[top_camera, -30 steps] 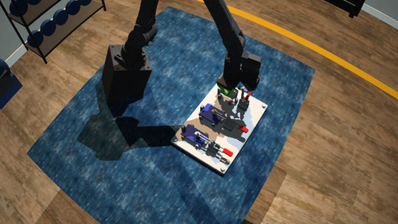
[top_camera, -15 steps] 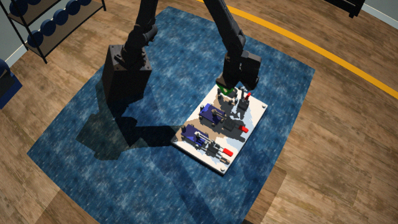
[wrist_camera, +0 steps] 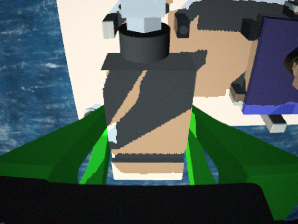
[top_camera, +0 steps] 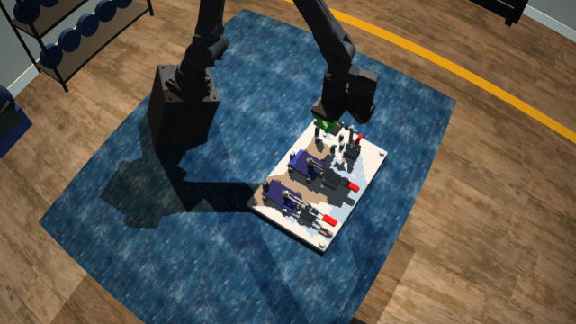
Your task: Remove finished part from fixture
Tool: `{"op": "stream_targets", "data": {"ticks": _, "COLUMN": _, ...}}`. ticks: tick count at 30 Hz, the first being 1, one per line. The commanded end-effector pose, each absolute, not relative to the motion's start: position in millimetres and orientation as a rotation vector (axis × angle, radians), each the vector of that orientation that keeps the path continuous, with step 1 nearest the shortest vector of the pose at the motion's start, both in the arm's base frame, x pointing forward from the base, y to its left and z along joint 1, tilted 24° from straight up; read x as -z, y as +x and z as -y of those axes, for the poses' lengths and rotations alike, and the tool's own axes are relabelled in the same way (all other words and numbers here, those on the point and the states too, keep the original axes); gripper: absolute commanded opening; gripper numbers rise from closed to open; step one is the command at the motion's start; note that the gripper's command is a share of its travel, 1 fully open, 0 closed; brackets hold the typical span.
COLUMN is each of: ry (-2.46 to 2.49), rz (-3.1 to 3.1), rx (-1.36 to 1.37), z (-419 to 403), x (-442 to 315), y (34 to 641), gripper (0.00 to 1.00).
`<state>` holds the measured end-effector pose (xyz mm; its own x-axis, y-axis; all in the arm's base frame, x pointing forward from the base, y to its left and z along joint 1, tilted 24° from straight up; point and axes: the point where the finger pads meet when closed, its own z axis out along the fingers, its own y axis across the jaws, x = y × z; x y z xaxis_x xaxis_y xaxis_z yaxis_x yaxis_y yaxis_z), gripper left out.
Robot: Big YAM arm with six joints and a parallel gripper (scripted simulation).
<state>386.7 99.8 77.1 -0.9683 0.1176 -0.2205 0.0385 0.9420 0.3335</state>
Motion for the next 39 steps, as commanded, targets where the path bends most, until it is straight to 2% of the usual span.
{"op": "stream_targets", "data": {"ticks": 1, "ry": 0.104, "rz": -2.813, "rx": -0.486, "z": -94, "x": -102, "y": 394, "gripper": 0.0}}
{"op": "stream_targets", "data": {"ticks": 39, "ry": 0.09, "rz": -2.777, "rx": -0.488, "z": -93, "x": -121, "y": 404, "gripper": 0.0}}
